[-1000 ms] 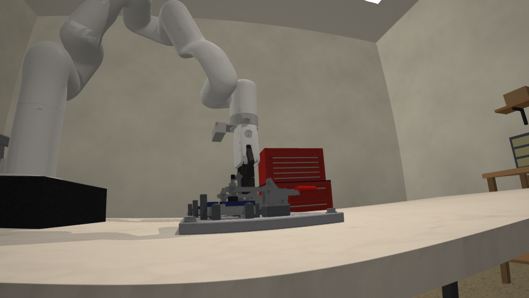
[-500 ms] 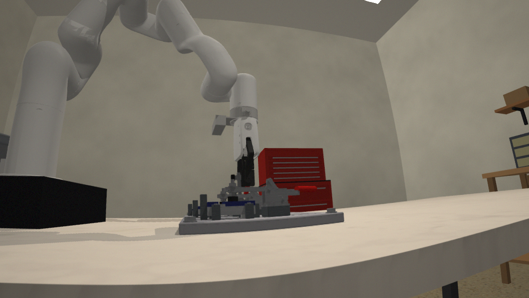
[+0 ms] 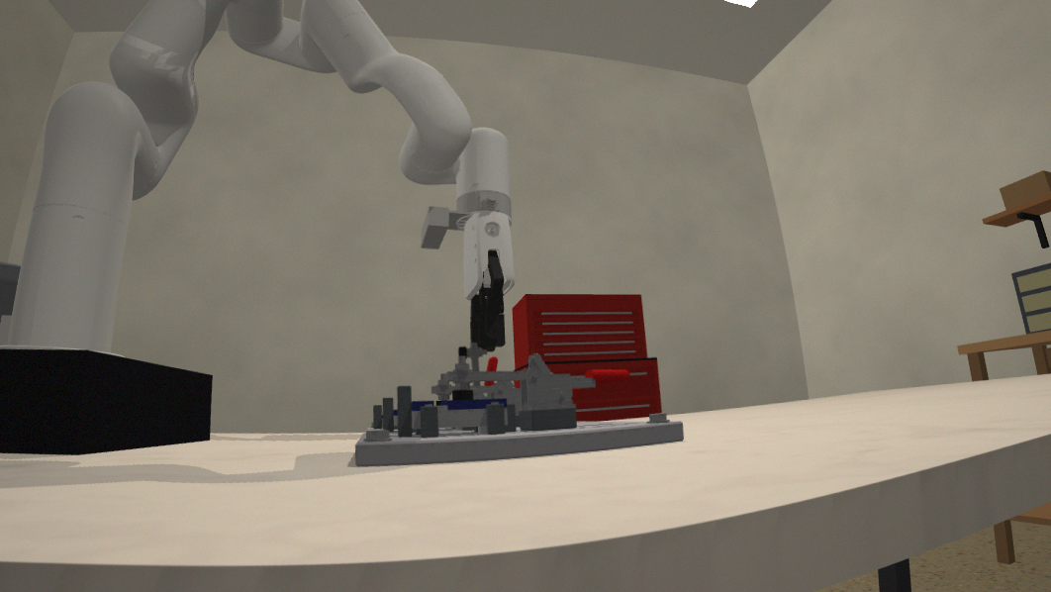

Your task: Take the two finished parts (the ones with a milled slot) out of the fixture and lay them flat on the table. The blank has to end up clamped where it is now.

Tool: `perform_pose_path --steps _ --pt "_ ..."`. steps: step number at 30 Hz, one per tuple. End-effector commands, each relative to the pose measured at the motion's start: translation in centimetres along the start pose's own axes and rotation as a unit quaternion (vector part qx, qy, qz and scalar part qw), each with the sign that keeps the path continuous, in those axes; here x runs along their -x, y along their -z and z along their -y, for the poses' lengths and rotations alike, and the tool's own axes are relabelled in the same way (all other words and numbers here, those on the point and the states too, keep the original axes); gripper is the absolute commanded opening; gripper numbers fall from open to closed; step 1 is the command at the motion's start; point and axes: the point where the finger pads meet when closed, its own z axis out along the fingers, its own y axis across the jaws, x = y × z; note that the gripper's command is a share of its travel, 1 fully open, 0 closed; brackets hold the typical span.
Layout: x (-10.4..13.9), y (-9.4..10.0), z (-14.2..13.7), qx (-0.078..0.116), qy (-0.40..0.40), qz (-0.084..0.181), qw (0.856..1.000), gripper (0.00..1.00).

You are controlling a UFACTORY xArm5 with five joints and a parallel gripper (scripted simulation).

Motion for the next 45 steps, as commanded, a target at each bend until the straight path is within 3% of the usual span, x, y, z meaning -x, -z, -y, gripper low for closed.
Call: perform_pose_path --steps 1,14,15,45 --pt "0.12 0.32 -0.02 0.0 0.0 0.002 1.0 0.48" --pt "0.11 0.33 -0.02 0.0 0.0 0.002 1.0 0.48" --pt "0.11 0.33 -0.02 0.0 0.0 0.002 1.0 1.0" --pt "0.09 0.02 -0.02 0.0 0.0 0.002 1.0 1.0"
